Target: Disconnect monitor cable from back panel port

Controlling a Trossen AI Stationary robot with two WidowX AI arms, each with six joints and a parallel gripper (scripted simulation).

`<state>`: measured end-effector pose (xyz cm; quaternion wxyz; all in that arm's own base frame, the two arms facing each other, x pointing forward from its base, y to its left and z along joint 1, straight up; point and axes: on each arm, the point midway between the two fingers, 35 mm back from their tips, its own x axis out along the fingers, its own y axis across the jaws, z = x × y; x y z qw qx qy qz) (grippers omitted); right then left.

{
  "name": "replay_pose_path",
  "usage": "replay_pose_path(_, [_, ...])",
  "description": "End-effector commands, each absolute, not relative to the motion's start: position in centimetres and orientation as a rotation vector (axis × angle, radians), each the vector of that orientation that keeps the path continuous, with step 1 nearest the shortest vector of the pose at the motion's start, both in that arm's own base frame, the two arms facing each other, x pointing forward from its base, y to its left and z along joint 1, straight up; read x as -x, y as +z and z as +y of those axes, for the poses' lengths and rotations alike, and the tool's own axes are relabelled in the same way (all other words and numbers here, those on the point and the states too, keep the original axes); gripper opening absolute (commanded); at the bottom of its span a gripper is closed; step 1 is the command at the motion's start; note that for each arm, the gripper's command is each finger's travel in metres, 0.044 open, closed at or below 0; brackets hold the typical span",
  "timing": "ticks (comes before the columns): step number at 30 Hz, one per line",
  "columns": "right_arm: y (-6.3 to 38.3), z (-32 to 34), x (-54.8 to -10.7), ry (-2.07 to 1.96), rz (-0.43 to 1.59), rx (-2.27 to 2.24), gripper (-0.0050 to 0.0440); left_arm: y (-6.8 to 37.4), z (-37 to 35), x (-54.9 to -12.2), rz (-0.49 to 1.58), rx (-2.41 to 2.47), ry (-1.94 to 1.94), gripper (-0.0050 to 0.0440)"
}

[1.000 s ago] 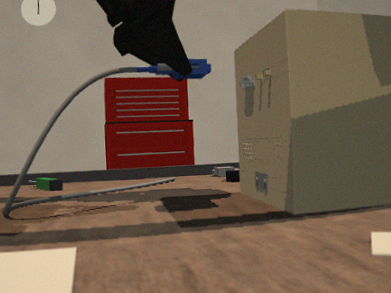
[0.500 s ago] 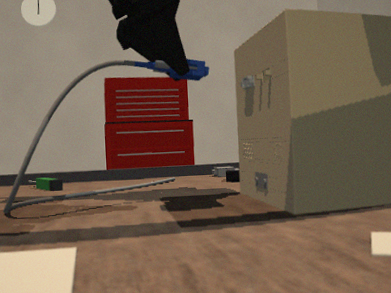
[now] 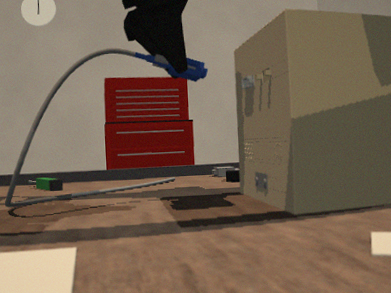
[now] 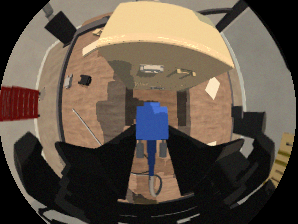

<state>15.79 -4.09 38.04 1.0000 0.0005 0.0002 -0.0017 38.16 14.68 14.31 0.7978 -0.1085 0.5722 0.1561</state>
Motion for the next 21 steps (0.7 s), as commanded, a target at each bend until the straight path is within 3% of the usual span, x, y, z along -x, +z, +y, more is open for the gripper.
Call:
replay_pose_path(1, [38.4, -3.9, -15.8, 0.000, -0.001, 0.006, 0.0440, 15.6, 14.8, -38.5, 1.240, 0.243, 0.333, 0.0115])
replay_pose_path(11, [38.4, -3.9, -15.8, 0.000, -0.001, 0.006, 0.0440, 14.9, 14.8, -38.7, 1.264, 0.248, 0.331, 0.0115])
replay_pose_path(21, [38.4, -3.9, -15.8, 0.000, -0.001, 0.006, 0.0440, 4.7, 15.0, -39.2, 1.264, 0.248, 0.331, 0.0115])
